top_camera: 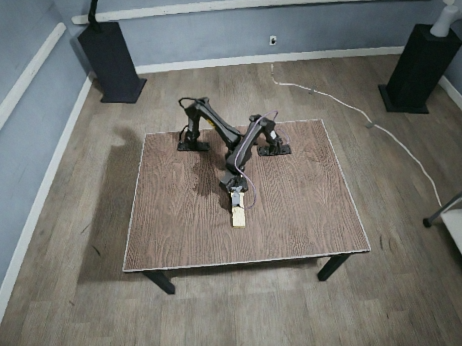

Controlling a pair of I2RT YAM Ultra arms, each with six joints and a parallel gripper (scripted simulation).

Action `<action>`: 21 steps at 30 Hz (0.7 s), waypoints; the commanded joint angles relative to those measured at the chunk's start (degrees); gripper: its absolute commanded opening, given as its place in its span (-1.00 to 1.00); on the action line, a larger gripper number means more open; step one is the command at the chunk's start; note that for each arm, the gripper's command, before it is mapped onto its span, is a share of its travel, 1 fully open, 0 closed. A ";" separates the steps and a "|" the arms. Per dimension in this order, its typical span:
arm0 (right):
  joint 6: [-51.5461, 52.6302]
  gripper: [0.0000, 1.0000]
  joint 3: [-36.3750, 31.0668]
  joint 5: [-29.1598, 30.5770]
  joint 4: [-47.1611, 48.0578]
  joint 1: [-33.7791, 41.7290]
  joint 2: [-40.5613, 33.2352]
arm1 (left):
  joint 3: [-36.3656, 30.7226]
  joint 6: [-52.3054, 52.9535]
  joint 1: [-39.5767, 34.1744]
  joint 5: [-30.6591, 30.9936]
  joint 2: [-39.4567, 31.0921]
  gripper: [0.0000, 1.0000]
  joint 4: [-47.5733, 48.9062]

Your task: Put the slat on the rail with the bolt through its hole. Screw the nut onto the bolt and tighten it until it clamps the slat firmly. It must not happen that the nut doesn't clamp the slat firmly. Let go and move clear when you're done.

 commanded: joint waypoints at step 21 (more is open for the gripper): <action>-0.08 -0.75 -0.62 -0.39 0.78 -0.07 -0.19 | 0.41 0.00 0.00 -0.02 -0.52 0.45 0.00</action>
